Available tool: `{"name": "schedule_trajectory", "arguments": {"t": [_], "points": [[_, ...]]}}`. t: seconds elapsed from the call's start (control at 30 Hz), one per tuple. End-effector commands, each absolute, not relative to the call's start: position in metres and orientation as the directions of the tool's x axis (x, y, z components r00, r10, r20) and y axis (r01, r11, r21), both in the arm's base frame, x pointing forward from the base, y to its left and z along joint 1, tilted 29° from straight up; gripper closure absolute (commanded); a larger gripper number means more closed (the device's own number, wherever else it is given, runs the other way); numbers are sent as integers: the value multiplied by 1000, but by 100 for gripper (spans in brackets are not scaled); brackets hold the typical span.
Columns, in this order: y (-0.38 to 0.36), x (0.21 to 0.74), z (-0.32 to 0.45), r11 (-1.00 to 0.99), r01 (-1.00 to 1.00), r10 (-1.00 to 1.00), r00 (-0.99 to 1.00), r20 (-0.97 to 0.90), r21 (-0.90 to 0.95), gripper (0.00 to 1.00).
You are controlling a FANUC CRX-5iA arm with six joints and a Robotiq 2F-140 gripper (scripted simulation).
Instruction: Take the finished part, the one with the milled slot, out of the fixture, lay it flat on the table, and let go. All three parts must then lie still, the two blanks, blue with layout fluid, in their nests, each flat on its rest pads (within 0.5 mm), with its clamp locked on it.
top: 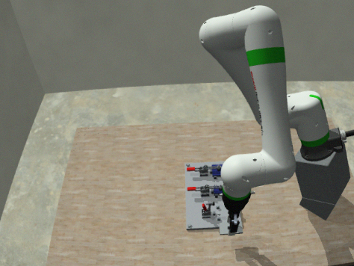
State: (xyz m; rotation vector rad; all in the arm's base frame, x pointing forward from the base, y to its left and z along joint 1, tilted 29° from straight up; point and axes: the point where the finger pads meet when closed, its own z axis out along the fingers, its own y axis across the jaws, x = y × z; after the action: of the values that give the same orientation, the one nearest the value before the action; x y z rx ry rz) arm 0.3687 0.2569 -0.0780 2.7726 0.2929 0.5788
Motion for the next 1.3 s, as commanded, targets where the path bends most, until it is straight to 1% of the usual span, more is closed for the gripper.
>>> {"name": "schedule_trajectory", "arguments": {"t": [0.0,1.27], "points": [[259,368,-79,-936,137,255,898,358,323,100],[263,368,-80,-936,137,255,898,358,323,100]]}}
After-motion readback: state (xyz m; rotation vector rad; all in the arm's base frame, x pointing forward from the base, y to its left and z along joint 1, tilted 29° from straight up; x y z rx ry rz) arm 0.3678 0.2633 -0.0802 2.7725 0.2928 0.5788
